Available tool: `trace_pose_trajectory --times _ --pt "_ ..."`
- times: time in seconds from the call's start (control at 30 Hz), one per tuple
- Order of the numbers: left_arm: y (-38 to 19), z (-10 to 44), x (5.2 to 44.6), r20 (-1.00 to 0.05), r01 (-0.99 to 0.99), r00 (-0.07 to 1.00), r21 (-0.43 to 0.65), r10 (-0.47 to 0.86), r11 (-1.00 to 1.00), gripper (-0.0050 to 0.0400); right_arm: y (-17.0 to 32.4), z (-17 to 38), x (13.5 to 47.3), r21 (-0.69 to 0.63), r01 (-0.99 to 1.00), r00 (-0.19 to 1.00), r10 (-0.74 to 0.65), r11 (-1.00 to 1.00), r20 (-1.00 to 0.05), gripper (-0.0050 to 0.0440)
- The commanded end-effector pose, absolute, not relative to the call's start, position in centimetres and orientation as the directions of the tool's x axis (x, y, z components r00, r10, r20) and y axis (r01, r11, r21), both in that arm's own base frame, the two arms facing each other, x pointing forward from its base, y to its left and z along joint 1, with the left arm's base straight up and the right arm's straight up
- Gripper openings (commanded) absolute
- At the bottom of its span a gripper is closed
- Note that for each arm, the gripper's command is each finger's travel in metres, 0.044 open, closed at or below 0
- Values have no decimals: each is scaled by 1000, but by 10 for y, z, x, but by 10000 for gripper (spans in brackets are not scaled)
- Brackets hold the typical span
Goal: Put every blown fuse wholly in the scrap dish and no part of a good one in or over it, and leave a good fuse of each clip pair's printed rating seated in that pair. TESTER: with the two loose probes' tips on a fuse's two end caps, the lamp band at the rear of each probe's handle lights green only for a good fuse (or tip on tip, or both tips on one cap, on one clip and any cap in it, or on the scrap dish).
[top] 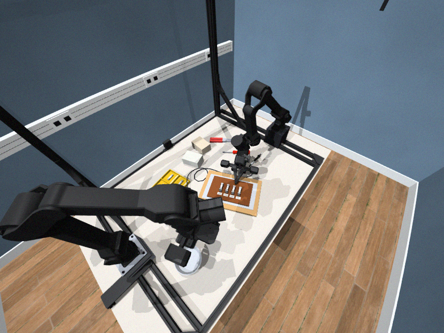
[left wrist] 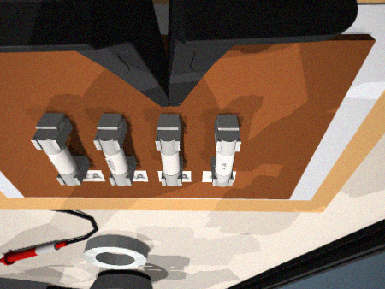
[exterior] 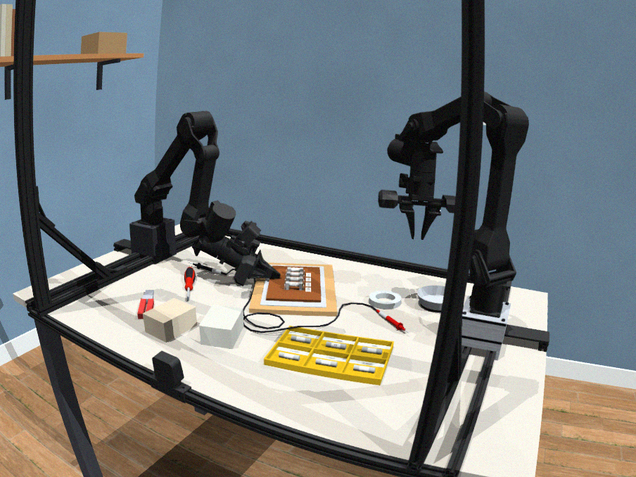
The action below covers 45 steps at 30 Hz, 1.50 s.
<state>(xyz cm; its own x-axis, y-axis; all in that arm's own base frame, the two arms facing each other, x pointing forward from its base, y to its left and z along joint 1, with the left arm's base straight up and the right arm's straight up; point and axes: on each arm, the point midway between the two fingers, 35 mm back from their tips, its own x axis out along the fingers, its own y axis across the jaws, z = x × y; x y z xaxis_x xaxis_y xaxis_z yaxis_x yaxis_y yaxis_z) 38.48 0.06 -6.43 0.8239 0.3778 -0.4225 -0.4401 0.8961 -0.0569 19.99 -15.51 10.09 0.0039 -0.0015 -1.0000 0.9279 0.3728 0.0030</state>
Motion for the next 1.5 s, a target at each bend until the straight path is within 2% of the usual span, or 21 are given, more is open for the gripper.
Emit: trace_pose_trajectory --times 0.0,0.77,1.47 --pt "-1 -92 363 -505 -416 784 3 361 909 -50 -155 102 220 12 955 17 -14 296 -1000 90" --pt "5 -92 364 -505 -422 782 3 366 907 -50 -139 83 289 17 997 16 -10 -80 -1000 90" --pt "9 -92 364 -505 -422 782 4 366 907 -50 -123 64 359 20 896 18 -8 -444 -1000 90"
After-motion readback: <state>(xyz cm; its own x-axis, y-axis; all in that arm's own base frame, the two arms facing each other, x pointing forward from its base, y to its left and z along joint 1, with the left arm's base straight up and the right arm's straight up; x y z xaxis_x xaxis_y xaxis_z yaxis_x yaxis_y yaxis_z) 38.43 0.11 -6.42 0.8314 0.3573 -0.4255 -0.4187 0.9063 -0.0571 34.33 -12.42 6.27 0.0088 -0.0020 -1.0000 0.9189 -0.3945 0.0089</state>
